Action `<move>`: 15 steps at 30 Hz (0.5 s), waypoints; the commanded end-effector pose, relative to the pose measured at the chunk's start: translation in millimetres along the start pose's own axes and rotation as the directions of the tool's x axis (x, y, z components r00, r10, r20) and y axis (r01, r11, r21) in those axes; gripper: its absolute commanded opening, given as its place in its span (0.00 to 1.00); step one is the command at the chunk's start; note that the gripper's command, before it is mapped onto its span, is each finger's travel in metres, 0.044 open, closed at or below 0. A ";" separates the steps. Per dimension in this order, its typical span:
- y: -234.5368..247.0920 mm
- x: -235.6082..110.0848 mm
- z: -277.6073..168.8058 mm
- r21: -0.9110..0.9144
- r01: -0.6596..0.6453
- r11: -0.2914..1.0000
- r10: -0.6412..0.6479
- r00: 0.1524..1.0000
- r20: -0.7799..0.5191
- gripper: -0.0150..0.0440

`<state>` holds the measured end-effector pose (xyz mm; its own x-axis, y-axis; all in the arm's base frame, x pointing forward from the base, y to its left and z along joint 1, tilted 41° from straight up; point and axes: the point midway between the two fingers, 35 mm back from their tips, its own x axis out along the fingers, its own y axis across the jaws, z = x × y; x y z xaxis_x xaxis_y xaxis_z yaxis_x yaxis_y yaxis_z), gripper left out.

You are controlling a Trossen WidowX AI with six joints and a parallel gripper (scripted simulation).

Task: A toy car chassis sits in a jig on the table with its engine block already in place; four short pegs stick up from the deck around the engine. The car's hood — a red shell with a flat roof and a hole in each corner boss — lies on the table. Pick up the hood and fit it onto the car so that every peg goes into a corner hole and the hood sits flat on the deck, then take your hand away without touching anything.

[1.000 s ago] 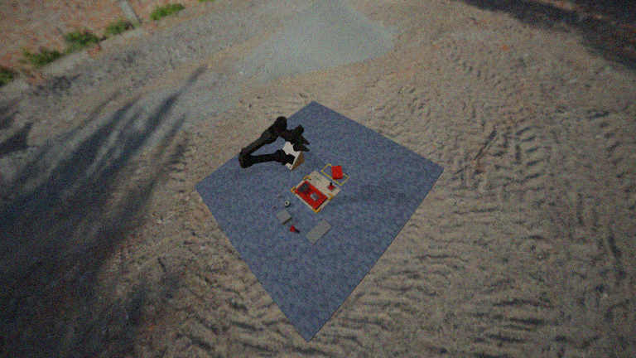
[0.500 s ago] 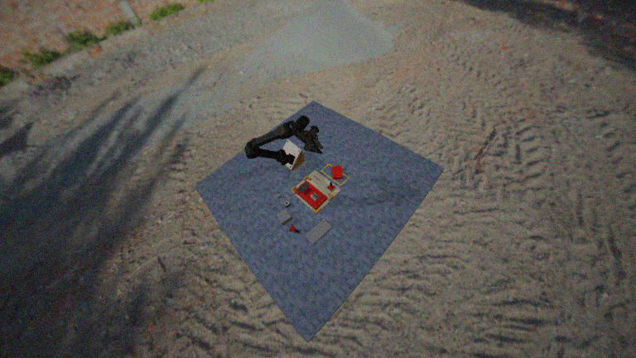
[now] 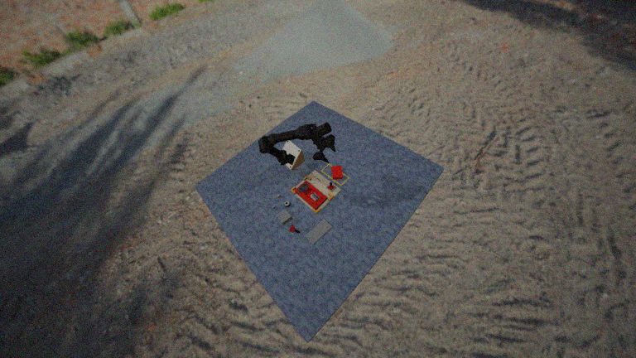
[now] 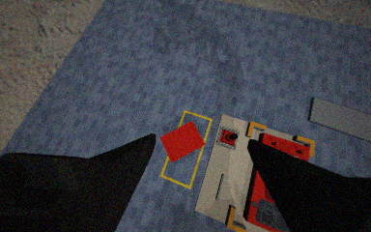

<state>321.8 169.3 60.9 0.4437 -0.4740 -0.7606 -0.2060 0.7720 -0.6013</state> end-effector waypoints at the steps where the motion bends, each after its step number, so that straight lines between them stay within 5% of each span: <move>1: 6.8 20.3 -5.6 0.163 0.014 0.987 0.001 0.996 -0.092 1.00; 15: 24.9 105.7 -37.7 0.690 0.378 0.618 -0.017 0.883 -0.469 1.00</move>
<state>330.7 131.1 -29.9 0.0566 -0.6192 -0.7832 0.5428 0.6775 -0.4964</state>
